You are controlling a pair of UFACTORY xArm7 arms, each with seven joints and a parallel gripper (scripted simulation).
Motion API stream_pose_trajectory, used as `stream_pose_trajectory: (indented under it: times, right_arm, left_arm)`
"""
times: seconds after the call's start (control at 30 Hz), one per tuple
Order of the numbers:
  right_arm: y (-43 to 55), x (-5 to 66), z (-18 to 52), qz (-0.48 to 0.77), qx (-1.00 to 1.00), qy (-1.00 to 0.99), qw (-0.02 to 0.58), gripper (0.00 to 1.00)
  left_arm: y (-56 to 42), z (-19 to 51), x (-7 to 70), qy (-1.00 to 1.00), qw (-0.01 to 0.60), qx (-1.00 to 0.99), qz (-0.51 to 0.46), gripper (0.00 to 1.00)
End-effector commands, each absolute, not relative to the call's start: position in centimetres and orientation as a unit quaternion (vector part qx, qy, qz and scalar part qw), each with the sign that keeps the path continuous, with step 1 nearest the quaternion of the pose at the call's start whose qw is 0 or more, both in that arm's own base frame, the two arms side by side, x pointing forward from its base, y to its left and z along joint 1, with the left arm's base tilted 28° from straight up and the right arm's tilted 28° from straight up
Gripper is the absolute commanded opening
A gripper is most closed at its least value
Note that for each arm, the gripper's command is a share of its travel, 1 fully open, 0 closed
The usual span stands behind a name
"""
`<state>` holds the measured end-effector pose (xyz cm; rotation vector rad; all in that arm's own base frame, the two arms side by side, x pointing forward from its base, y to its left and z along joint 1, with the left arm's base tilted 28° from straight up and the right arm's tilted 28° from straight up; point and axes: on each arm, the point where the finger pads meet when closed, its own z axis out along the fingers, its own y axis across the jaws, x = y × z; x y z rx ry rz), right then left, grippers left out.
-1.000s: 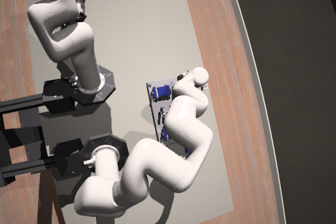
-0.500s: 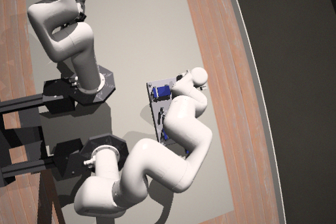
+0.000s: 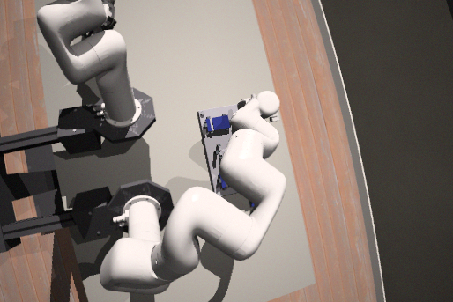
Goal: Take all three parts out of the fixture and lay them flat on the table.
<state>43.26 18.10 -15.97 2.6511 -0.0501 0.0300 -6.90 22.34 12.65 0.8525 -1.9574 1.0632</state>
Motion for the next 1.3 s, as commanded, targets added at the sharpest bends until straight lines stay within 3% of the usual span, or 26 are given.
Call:
stream_pose_trajectory:
  times: [0.0, 0.13, 0.17, 1.27]
  right_arm:
    - [18.3, 43.4, -15.9, 0.012, 0.970, -0.018, 0.241, 0.00]
    - [18.3, 43.4, -15.9, 0.012, 0.970, -0.018, 0.241, 0.00]
    - [18.3, 43.4, -15.9, 0.012, 0.970, -0.018, 0.241, 0.48]
    - [19.5, 43.3, -13.7, 0.012, 0.970, -0.018, 0.241, 0.48]
  left_arm:
    - [22.4, 12.7, -6.9, -0.763, 0.369, 0.333, 0.413, 1.00]
    - [22.4, 12.7, -6.9, -0.763, 0.369, 0.333, 0.413, 1.00]
    - [22.4, 12.7, -6.9, -0.763, 0.369, 0.333, 0.413, 1.00]
    - [22.4, 12.7, -6.9, -0.763, 0.369, 0.333, 0.413, 1.00]
